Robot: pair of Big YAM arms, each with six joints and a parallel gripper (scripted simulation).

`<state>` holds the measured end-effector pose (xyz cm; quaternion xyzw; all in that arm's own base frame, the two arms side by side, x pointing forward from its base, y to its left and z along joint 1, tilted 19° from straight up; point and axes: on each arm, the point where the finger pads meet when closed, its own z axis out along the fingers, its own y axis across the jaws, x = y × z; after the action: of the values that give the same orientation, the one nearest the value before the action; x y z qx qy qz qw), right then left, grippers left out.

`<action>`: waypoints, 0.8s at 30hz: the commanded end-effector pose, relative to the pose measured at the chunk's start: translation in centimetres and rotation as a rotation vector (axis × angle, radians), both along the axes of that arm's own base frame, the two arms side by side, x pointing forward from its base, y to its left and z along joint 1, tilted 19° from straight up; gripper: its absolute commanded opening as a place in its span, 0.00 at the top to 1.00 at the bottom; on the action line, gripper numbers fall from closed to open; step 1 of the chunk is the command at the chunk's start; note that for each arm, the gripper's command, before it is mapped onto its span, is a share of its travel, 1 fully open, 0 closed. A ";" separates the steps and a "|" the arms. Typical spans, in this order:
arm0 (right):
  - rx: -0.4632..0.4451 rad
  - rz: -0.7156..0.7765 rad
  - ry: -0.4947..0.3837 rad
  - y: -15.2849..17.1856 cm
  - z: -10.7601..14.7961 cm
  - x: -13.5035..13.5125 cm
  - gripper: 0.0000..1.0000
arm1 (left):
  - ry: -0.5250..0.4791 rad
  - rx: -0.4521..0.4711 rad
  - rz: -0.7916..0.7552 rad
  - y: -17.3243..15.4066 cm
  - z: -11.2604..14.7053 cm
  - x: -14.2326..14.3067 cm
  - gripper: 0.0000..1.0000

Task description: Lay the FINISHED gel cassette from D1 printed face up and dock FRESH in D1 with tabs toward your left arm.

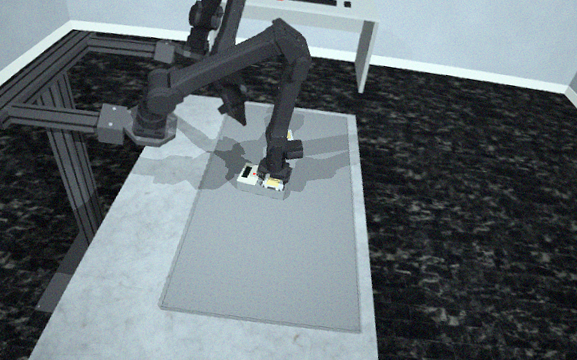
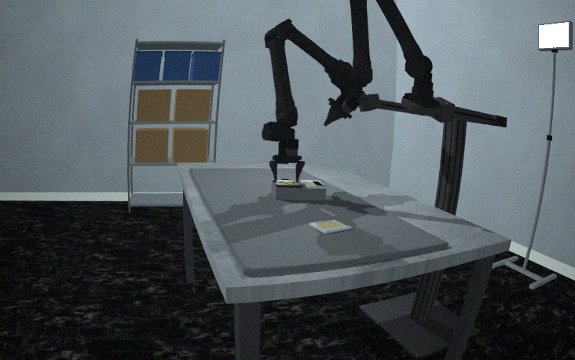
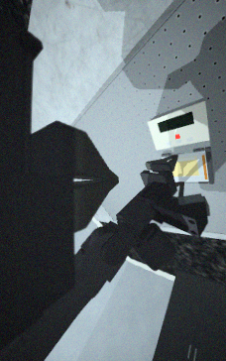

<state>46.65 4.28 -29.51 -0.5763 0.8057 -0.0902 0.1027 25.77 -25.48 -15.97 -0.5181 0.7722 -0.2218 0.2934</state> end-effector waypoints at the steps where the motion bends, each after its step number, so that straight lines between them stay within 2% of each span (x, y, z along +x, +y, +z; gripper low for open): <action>1: 0.008 0.006 -0.008 0.3 0.3 0.4 1.00 | 0.007 -0.026 0.277 -0.8 0.9 -0.3 1.00; 24: 0.008 0.006 -0.008 0.3 0.3 0.4 1.00 | 0.006 -0.027 0.277 -1.0 1.0 -0.2 1.00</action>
<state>46.65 4.28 -29.51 -0.5763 0.8057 -0.0902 0.1027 25.67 -25.31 -15.98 -0.5179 0.7728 -0.2202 0.2935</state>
